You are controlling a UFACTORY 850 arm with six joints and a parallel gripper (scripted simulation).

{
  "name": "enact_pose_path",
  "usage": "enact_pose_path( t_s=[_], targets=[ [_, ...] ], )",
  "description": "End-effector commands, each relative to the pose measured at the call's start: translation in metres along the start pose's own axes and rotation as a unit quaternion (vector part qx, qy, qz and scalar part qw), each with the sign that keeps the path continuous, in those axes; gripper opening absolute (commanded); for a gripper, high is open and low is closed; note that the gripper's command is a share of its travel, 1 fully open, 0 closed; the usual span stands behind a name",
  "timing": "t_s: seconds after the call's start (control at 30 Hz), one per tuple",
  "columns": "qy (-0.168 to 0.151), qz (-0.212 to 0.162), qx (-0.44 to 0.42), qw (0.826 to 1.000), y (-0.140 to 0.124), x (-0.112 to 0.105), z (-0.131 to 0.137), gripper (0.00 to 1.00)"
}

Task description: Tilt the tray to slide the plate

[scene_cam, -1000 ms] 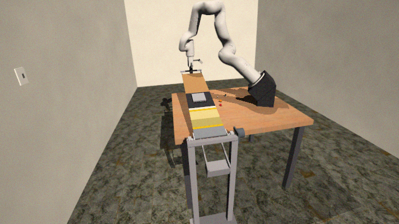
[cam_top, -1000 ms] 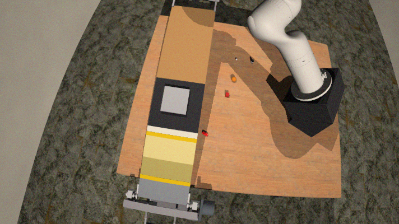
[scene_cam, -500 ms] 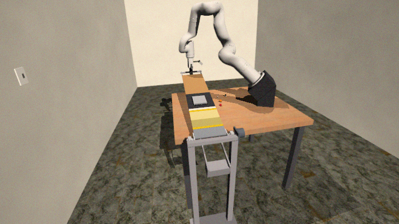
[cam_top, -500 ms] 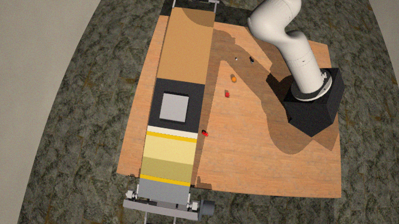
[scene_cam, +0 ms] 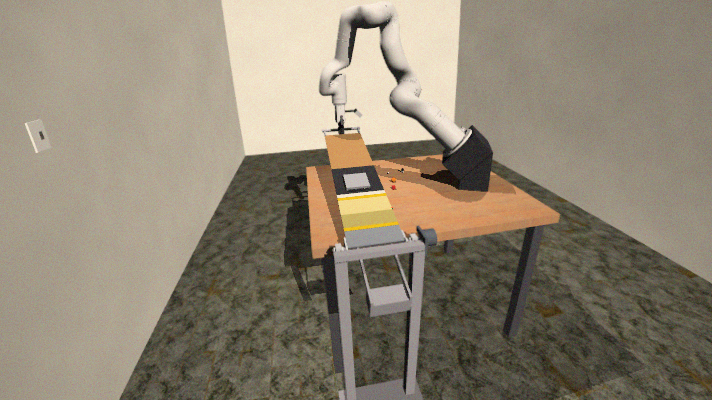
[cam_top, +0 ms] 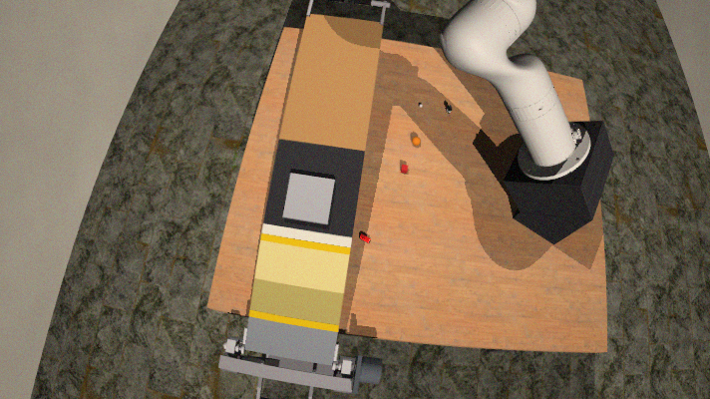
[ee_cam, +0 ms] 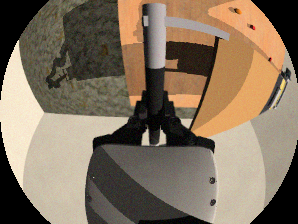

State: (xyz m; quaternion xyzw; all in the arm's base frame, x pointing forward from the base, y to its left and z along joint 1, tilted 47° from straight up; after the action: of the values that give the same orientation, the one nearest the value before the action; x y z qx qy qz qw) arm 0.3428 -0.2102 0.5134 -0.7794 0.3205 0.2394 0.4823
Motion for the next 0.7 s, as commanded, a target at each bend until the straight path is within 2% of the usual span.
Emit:
enact_pose_path(
  t_s=[0.0,0.07,0.13,0.2,0.3,0.53,0.67],
  targets=[
    [-0.002,-0.003,-0.001,1.000,-0.002,-0.006,0.001,0.00],
    [-0.002,-0.003,-0.001,1.000,-0.003,-0.039,0.009,0.00],
    [-0.002,-0.003,-0.001,1.000,-0.003,-0.055,0.014,0.00],
    [-0.002,-0.003,-0.001,1.000,-0.003,-0.039,0.009,0.00],
    [-0.002,-0.003,-0.001,1.000,-0.001,0.006,-0.002,0.00],
    [-0.002,-0.003,-0.001,1.000,-0.001,0.009,-0.002,0.00],
    [-0.002,-0.003,-0.001,1.000,-0.003,-0.050,0.012,0.00]
  ],
)
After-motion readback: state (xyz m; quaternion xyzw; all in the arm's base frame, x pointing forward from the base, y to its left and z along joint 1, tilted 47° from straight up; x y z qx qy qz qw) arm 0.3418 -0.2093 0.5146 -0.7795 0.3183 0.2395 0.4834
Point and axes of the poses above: the point where the finger pads meet when closed, its own x axis out along the fingers, its own z axis across the jaws, y = z × x, the point moved 3 cm from there along -x, back along the fingers, and after that the axes turned 9 degrees about -x, right-handed, at the moved point
